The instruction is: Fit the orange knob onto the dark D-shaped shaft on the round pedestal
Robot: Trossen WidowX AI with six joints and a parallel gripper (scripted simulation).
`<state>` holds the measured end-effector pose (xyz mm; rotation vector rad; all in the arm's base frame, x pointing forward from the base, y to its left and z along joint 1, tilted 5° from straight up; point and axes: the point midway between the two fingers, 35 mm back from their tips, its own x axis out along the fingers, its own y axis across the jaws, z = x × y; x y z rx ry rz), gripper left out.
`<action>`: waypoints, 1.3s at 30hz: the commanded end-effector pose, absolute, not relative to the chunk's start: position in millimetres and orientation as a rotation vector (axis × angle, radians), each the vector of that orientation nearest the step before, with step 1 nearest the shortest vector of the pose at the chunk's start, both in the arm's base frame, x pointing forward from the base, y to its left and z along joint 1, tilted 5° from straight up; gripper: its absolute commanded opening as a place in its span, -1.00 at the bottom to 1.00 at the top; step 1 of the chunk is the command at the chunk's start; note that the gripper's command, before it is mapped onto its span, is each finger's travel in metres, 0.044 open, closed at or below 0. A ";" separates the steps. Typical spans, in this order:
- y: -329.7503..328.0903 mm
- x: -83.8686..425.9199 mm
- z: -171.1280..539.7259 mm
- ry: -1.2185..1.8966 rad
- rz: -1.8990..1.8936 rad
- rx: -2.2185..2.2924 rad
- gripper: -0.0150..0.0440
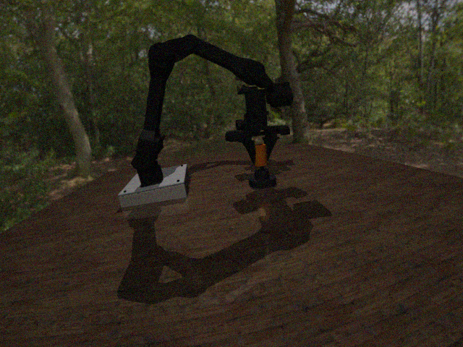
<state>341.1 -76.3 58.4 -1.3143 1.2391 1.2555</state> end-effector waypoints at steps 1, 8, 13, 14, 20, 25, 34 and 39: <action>-77.5 346.3 63.2 1.231 1.246 -1.327 -0.49; -78.2 348.7 59.9 1.231 1.246 -1.328 -0.49; -78.7 350.2 57.6 1.231 1.246 -1.328 -0.49; -78.7 350.2 57.6 1.231 1.246 -1.328 -0.49; -78.7 350.2 57.6 1.231 1.246 -1.328 -0.49; -78.2 349.2 61.4 1.231 1.246 -1.328 -0.49; -77.3 345.6 63.5 1.206 1.286 -1.365 -0.49; -77.2 344.1 60.3 1.206 1.286 -1.365 -0.49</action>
